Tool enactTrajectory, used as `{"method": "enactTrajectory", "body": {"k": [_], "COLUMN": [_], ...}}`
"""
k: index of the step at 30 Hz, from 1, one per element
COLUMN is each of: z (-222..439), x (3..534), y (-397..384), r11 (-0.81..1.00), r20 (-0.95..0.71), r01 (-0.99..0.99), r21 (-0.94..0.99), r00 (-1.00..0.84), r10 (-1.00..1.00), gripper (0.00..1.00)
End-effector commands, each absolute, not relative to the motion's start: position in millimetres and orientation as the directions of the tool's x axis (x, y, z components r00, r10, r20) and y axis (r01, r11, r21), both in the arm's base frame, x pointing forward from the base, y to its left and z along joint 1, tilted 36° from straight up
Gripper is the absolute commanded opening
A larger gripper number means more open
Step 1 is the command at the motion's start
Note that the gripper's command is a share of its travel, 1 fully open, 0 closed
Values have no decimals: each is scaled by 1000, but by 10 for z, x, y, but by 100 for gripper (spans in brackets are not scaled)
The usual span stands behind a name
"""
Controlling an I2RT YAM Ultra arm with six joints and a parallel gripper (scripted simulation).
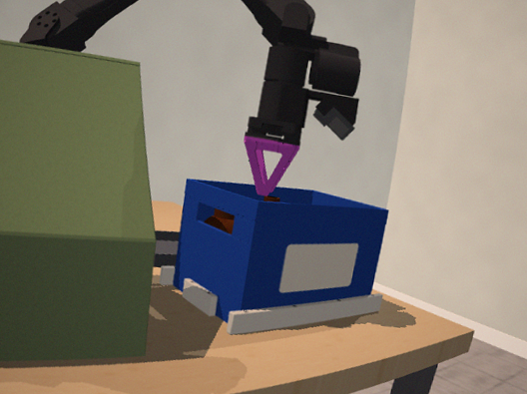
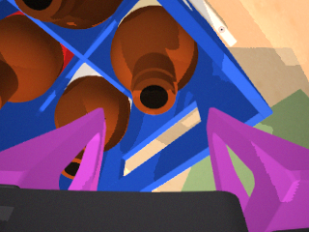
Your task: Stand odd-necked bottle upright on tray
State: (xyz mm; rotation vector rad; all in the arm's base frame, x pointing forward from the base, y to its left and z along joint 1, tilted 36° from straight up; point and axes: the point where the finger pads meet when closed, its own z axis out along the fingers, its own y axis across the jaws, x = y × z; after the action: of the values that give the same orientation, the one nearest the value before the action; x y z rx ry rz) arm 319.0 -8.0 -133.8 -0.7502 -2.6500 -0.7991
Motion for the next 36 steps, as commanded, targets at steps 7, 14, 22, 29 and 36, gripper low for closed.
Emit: {"method": "enactTrajectory", "body": {"k": [7, 14, 22, 29, 36], "z": [-1306, -1292, -1292, -1291, -1291], "x": [3337, 3351, 3351, 3352, 3352], "y": [-152, -153, -153, -154, -154], "r11": [707, 709, 709, 709, 709], "r20": [370, 366, 366, 365, 365], "r01": [551, 549, 549, 548, 548], "r21": [443, 444, 444, 444, 444], "r00": [-831, -833, -833, -833, -833], "r10": [416, 415, 415, 415, 415], "gripper": [61, 61, 61, 61, 61]}}
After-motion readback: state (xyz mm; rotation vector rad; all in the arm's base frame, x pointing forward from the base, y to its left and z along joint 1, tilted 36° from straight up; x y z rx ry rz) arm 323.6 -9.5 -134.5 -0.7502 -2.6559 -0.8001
